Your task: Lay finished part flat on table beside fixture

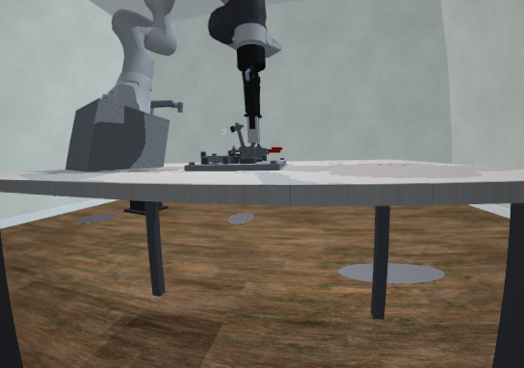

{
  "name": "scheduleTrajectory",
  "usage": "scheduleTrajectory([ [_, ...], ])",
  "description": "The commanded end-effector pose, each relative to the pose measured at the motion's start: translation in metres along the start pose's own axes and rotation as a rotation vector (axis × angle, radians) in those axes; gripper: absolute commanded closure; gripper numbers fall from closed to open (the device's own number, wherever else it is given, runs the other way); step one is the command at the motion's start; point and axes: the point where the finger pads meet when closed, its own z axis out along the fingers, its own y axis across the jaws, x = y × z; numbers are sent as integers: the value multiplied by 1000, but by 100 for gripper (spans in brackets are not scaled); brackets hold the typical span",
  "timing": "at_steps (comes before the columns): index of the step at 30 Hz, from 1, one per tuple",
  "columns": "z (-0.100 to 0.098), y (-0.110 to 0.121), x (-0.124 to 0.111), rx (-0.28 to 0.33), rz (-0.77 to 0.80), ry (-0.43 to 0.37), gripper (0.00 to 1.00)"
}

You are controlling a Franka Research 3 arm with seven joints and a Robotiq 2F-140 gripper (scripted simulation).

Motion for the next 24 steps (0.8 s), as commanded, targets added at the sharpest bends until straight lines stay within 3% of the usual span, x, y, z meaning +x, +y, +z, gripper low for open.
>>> scheduleTrajectory([
  [1, 0, 1, -9, 4, 0, -16, 100],
  [24, 0, 1, -14, 4, 0, -16, 100],
])
